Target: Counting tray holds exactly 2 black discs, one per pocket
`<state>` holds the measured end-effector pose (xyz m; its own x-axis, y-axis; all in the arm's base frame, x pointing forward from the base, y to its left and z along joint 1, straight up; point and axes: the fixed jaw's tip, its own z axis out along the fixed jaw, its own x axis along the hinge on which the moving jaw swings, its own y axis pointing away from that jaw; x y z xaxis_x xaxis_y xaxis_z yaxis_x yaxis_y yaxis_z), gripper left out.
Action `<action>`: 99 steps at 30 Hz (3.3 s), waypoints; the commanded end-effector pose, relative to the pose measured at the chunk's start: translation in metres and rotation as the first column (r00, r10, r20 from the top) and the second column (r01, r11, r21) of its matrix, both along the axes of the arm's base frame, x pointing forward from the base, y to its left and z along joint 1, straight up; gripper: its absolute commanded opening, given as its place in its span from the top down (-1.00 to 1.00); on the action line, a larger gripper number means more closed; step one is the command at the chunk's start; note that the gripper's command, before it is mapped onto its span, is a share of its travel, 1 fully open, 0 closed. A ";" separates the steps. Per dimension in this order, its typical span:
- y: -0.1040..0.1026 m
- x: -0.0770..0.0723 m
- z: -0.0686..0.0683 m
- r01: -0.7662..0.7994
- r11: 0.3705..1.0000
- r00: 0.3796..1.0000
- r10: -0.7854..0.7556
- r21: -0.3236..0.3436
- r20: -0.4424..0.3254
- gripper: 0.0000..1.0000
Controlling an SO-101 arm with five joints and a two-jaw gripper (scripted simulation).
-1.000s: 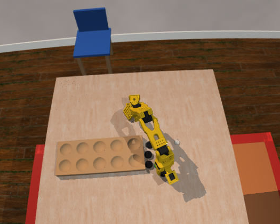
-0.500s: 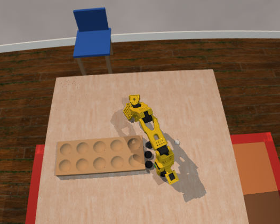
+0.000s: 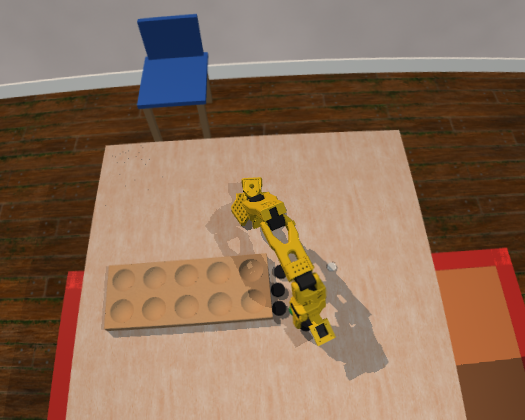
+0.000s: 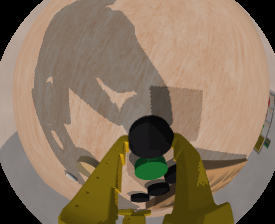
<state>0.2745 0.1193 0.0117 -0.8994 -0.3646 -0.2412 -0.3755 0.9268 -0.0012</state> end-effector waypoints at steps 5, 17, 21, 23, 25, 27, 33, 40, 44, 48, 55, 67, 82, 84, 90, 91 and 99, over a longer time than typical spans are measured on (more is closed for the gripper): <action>0.003 0.016 0.046 0.002 0.999 0.991 -0.009 0.052 0.131 1.00; 0.000 0.014 0.062 0.008 0.999 0.991 -0.015 0.052 0.131 1.00; 0.000 0.014 0.062 0.009 0.999 0.991 -0.015 0.052 0.131 1.00; 0.000 0.014 0.062 0.009 0.999 0.991 -0.015 0.052 0.131 1.00; -0.001 0.012 0.064 0.009 0.998 0.991 -0.017 0.055 0.136 1.00; -0.001 0.012 0.064 0.009 0.998 0.991 -0.017 0.055 0.136 1.00; -0.001 0.012 0.064 0.009 0.998 0.991 -0.017 0.055 0.136 1.00; -0.001 0.012 0.064 0.009 0.998 0.991 -0.017 0.055 0.136 1.00; -0.001 0.012 0.064 0.009 0.998 0.990 -0.017 0.056 0.139 1.00; -0.001 0.012 0.064 0.009 0.998 0.990 -0.017 0.056 0.139 1.00; -0.001 0.012 0.064 0.010 0.998 0.990 -0.017 0.056 0.139 1.00; -0.004 0.010 0.066 0.019 0.998 0.990 -0.026 0.056 0.139 1.00; -0.020 0.003 0.074 0.059 0.997 0.988 -0.067 0.056 0.139 1.00; -0.023 0.001 0.075 0.069 0.996 0.987 -0.076 0.056 0.139 1.00; -0.033 -0.005 0.079 0.095 0.994 0.985 -0.102 0.056 0.139 1.00; -0.033 -0.005 0.079 0.095 0.994 0.985 -0.102 0.056 0.139 1.00; -0.051 -0.019 0.084 0.145 0.988 0.979 -0.152 0.056 0.139 1.00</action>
<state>0.2514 0.0734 0.0671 -0.9339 -0.2447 -0.2606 -0.2531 0.9674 -0.0013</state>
